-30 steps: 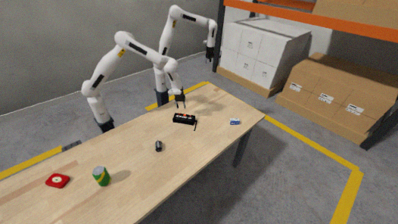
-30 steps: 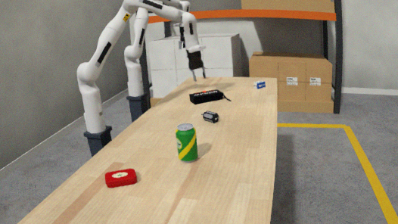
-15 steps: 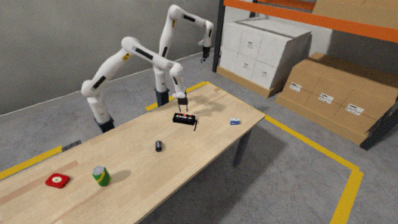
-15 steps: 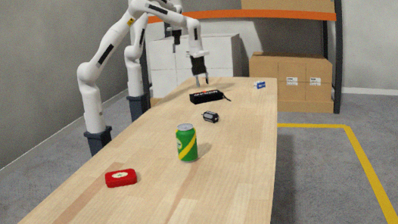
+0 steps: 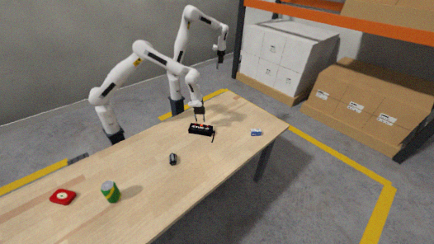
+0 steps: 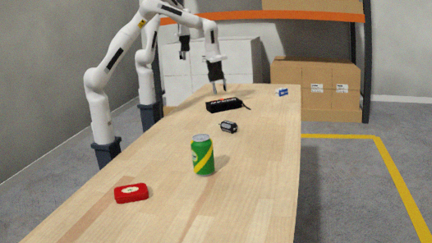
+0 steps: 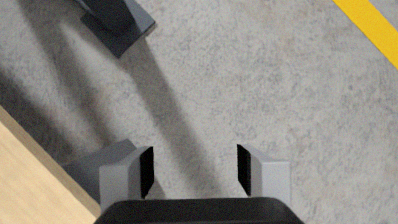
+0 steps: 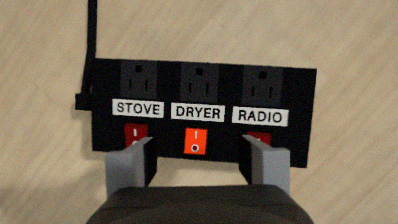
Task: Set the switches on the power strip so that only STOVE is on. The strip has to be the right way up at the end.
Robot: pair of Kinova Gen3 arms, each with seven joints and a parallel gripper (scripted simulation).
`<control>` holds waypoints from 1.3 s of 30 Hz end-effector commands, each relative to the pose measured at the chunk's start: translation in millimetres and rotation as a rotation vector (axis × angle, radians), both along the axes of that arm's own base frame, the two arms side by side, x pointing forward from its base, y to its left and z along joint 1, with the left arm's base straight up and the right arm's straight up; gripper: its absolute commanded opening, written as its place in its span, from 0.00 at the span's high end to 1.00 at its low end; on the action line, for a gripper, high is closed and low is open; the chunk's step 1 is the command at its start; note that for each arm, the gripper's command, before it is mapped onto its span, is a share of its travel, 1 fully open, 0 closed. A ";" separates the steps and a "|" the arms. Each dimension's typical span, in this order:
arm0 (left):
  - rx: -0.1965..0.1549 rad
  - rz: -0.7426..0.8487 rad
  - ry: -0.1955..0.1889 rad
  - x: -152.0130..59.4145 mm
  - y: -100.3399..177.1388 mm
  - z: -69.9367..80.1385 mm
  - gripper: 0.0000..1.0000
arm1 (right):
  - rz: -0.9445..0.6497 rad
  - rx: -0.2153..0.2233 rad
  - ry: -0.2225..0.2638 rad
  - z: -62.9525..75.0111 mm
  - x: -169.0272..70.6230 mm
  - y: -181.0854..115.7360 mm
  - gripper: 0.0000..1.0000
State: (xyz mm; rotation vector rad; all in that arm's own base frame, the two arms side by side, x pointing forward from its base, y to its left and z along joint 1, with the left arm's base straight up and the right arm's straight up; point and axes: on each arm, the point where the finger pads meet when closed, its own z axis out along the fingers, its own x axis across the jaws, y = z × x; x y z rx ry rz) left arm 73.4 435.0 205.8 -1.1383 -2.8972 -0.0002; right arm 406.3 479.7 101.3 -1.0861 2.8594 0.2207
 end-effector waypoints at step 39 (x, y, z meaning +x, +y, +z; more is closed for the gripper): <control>0.000 0.745 -0.029 -72.7 -10.0 -25.4 0.00 | 0.000 0.002 -0.001 1.3 0.4 0.5 0.00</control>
